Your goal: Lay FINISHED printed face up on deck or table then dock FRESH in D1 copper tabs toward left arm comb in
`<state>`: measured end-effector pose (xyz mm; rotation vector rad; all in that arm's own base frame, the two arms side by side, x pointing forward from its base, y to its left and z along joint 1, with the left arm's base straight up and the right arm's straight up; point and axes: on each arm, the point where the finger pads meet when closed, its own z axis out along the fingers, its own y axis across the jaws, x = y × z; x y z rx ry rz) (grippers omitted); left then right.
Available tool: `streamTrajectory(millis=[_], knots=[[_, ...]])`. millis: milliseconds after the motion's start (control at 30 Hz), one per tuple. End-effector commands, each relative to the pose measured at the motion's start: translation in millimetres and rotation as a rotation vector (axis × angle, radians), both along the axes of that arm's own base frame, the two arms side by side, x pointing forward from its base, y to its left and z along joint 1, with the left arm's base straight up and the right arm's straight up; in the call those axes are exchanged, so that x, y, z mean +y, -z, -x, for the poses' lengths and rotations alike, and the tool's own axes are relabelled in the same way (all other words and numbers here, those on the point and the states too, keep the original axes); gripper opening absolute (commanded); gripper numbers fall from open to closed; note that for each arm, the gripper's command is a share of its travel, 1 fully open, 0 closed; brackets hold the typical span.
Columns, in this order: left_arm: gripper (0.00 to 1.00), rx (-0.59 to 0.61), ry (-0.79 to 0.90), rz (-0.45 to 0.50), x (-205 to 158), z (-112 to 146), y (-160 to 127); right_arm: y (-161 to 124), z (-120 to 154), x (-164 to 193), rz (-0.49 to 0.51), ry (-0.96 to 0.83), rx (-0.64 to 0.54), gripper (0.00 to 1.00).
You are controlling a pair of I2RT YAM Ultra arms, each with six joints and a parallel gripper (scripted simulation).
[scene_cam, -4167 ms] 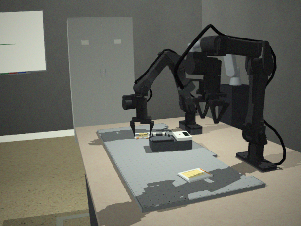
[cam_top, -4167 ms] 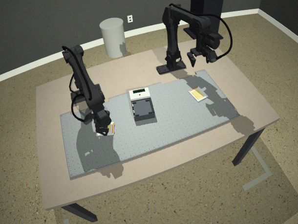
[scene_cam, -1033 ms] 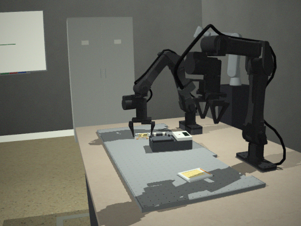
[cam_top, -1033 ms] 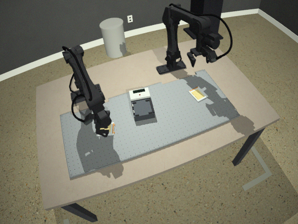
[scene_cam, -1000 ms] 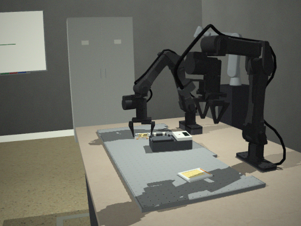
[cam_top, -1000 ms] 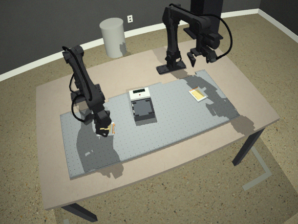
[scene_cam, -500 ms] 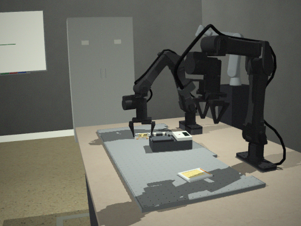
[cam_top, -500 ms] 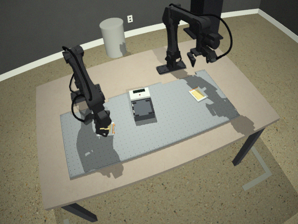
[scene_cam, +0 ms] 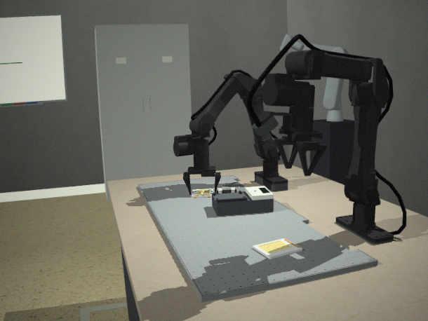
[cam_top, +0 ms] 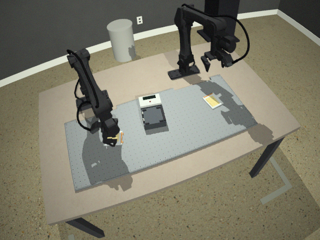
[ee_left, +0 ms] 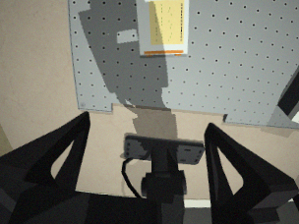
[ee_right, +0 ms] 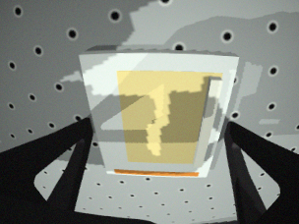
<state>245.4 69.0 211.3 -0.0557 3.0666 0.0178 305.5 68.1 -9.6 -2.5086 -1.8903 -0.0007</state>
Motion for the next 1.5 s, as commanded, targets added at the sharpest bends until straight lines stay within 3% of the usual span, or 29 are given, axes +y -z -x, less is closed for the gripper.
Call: streamTrajectory(millis=[0,1467], knots=[[1.0,0.017,-0.005,0.002,3.6,-1.1,-15.3,-13.9,-3.7,0.7,-0.003,0.0,-0.015,0.98],[1.0,0.017,-0.005,0.002,3.6,-1.1,-15.3,-22.1,-10.0,1.9,-0.008,0.0,-0.041,0.98]])
